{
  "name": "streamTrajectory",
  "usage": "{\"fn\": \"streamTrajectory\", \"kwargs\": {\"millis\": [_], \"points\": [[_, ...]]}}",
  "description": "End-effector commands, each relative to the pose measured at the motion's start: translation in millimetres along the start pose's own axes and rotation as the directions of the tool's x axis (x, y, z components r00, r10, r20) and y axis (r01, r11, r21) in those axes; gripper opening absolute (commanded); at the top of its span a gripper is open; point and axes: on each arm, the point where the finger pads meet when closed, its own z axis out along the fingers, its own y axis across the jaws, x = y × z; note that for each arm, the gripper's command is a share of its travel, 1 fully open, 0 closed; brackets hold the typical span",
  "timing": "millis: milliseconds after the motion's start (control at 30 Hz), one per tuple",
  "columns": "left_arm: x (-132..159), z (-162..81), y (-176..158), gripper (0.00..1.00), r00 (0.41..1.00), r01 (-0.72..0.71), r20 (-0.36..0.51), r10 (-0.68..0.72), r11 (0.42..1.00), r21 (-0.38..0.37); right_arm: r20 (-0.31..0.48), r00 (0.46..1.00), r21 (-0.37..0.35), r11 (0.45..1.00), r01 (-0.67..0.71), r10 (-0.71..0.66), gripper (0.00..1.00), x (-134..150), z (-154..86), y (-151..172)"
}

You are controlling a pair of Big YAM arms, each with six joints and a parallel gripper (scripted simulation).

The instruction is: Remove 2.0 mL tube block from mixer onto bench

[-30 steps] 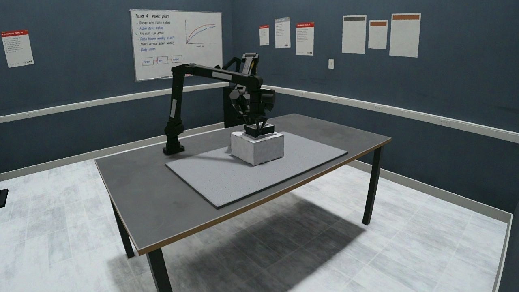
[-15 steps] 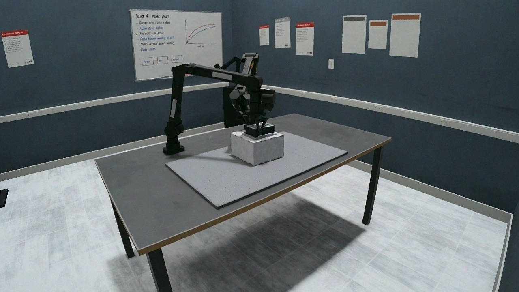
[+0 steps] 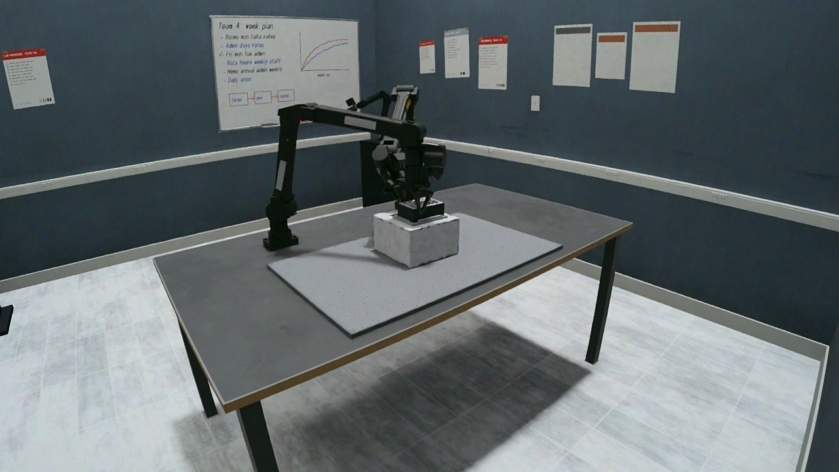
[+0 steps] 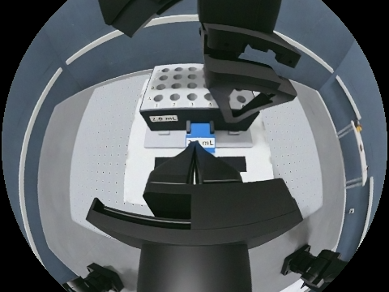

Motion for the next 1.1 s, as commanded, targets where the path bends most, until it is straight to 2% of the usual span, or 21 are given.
{"fn": "streamTrajectory", "kwargs": {"millis": [0, 167, 433, 533, 767, 1067], "points": [[-4.1, 6.5, 8.7, 0.0, 1.0, 0.004, -0.011, -0.005, 1.0, -0.019, 0.057, 0.998, 0.058, 0.998, -0.008, 0.005, 0.0, -18.4, -32.0, -23.3], [-20.1, 0.6, 6.2, 0.0, 1.0, 0.025, 0.012, -0.025, 1.0, -0.015, 0.058, 0.998, 0.047, 0.999, -0.006, 0.003, 0.0, -18.9, -32.1, -23.3], [-9.3, 4.1, -6.1, 0.0, 1.0, -0.003, -0.008, 0.003, 1.0, -0.005, 0.058, 0.998, 0.038, 0.999, -0.003, 0.001, 0.0, -16.0, -32.1, -25.1], [-14.4, 0.6, -4.4, 0.0, 1.0, -0.005, -0.006, 0.005, 1.0, -0.002, 0.058, 0.998, 0.037, 0.999, -0.002, 0.0, 0.0, -15.9, -32.3, -25.0], [-37.7, -21.8, -11.3, 0.0, 1.0, 0.006, 0.02, -0.007, 1.0, 0.023, 0.062, 0.998, 0.064, 0.998, 0.0, -0.004, 0.0, -11.7, -36.5, -22.9], [-63.5, -37.3, -19.1, 0.0, 0.998, 0.049, 0.047, -0.051, 0.998, 0.039, 0.054, 0.999, 0.051, 0.999, 0.0, -0.003, 0.0, -6.4, -31.0, -15.5]]}}
